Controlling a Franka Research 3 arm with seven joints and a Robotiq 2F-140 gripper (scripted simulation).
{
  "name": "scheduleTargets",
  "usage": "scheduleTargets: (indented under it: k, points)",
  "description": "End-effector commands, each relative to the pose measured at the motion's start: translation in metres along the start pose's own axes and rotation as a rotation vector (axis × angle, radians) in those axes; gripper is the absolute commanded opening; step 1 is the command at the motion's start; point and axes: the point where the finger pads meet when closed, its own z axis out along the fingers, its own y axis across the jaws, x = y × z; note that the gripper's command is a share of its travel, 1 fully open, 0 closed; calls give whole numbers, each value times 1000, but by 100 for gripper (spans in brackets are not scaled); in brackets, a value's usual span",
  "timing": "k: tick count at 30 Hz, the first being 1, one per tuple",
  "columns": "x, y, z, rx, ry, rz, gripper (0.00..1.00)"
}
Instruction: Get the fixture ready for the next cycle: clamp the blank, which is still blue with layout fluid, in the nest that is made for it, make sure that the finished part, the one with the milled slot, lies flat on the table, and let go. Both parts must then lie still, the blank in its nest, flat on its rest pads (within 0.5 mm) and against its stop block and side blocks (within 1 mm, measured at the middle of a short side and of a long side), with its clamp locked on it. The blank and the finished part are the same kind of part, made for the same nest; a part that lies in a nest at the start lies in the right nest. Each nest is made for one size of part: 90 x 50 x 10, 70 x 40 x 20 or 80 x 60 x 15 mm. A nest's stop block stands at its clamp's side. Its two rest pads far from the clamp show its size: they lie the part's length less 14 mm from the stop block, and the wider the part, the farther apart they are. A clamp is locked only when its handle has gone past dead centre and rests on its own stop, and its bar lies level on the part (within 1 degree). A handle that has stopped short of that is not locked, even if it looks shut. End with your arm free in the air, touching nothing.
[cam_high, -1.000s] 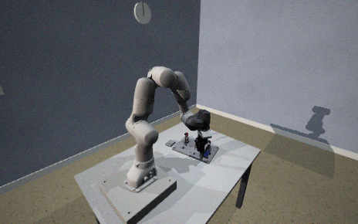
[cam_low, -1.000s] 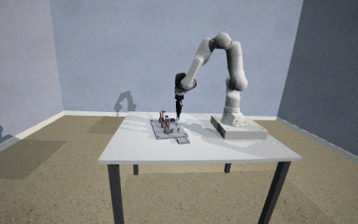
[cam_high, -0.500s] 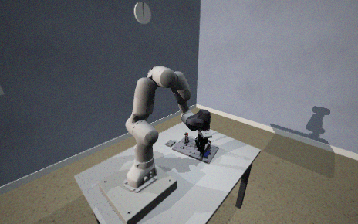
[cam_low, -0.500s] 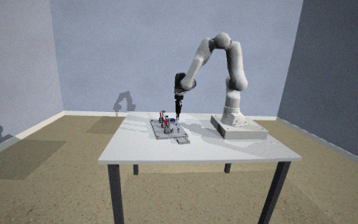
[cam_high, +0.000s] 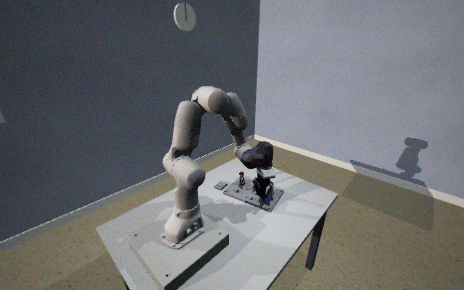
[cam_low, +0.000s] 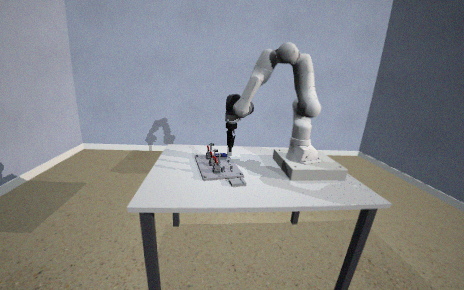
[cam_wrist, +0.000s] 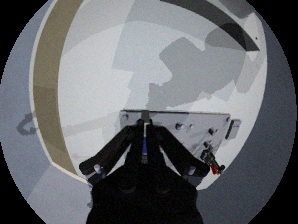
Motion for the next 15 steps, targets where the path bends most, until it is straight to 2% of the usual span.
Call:
scheduleTargets:
  k: [1,15]
  points:
    - [0,1,1,-3,2,3,0]
    - [-4,1,1,-3,2,3,0]
